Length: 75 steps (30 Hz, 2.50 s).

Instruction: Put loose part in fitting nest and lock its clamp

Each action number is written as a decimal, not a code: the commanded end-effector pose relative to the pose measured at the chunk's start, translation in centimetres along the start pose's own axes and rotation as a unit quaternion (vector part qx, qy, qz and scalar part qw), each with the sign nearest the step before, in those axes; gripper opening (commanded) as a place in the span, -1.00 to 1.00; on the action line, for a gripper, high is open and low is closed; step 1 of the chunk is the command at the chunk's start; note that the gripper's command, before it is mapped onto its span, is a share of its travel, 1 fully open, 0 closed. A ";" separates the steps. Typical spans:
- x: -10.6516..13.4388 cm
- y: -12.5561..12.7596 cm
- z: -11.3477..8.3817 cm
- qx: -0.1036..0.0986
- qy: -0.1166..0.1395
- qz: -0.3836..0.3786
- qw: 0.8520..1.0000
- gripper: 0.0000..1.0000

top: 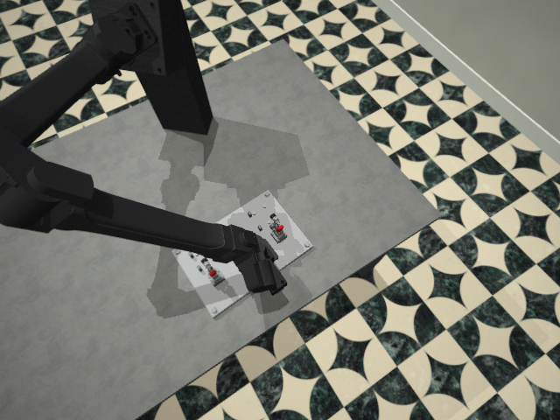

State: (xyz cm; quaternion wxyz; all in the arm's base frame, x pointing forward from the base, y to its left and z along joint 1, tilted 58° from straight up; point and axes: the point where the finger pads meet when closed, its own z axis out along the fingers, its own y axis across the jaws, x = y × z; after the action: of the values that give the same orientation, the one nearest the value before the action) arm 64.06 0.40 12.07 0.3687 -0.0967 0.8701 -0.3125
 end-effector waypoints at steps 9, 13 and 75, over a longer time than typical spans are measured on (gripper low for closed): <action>-0.8 -0.5 2.0 0.003 -0.004 0.003 1.000 -1.00; -0.8 -0.5 2.1 0.003 -0.004 0.003 1.000 -1.00; -1.9 -0.3 0.1 -0.002 -0.016 0.004 1.000 -0.11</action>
State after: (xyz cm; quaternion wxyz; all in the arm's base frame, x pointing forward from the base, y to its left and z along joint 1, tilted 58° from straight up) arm 65.51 0.10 11.88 0.3717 -0.0958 0.8696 -0.3104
